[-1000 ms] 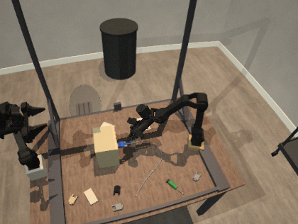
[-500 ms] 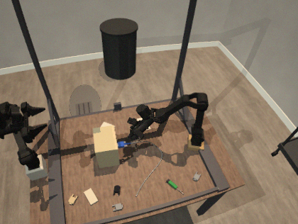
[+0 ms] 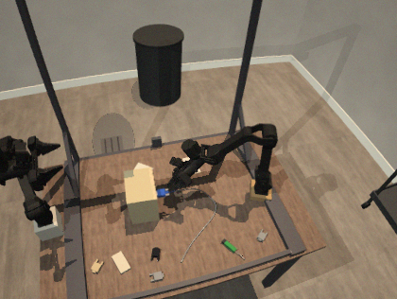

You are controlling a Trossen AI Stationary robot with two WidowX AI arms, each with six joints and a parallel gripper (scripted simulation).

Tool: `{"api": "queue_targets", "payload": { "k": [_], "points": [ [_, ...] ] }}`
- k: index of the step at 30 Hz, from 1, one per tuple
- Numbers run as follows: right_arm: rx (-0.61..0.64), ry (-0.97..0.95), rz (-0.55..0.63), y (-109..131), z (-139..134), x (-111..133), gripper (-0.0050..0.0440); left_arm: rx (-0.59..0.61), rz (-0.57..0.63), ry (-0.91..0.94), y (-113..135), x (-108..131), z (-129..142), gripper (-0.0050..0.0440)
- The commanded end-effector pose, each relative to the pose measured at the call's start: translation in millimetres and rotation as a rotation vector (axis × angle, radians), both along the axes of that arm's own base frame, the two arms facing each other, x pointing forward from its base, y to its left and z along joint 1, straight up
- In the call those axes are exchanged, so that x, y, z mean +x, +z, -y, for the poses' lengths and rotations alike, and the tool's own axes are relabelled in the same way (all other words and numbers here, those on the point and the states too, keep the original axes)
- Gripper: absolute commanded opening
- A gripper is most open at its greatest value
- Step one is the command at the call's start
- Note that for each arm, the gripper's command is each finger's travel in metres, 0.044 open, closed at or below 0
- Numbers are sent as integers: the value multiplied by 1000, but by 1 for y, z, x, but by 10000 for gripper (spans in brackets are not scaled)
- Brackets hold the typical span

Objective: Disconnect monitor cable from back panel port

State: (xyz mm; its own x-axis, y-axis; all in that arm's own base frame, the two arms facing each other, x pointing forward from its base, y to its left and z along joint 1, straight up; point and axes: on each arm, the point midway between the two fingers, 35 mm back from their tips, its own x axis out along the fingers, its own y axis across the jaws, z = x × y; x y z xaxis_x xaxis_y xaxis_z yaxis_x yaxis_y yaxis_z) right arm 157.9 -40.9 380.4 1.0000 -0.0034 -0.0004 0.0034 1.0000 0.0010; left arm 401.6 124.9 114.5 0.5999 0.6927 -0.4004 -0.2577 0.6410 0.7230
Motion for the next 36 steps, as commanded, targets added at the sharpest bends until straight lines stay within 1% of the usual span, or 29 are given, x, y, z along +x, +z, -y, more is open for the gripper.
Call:
{"api": "queue_targets", "payload": {
  "k": [1,5,7,12,15,17,18,19,25,29,32,34,36],
  "points": [
    [-7,3,2,3,-1,0,440,-2,30,0,10,2,0,440],
    [-7,3,2,3,-1,0,440,-2,30,0,10,2,0,440],
    [-7,3,2,3,-1,0,440,17,25,-4,10,3,0,440],
    [-7,3,2,3,-1,0,440,180,-23,-25,7,10,0,440],
    [-7,3,2,3,-1,0,440,304,-102,-33,0,10,1,440],
    [-7,3,2,3,-1,0,440,304,-102,-33,0,10,1,440],
    [-7,3,2,3,-1,0,440,337,-83,-27,4,12,1,440],
    [-7,3,2,3,-1,0,440,386,-130,-28,-1,10,2,440],
    [-7,3,2,3,-1,0,440,521,-179,-2,-1,7,4,440],
    [-7,3,2,3,-1,0,440,546,-195,4,-2,5,5,440],
    [-7,3,2,3,-1,0,440,546,-195,4,-2,4,5,368],
    [-7,3,2,3,-1,0,440,546,-195,4,-2,4,5,368],
    [-7,3,2,3,-1,0,440,537,-181,1,1,6,5,416]
  ]
}}
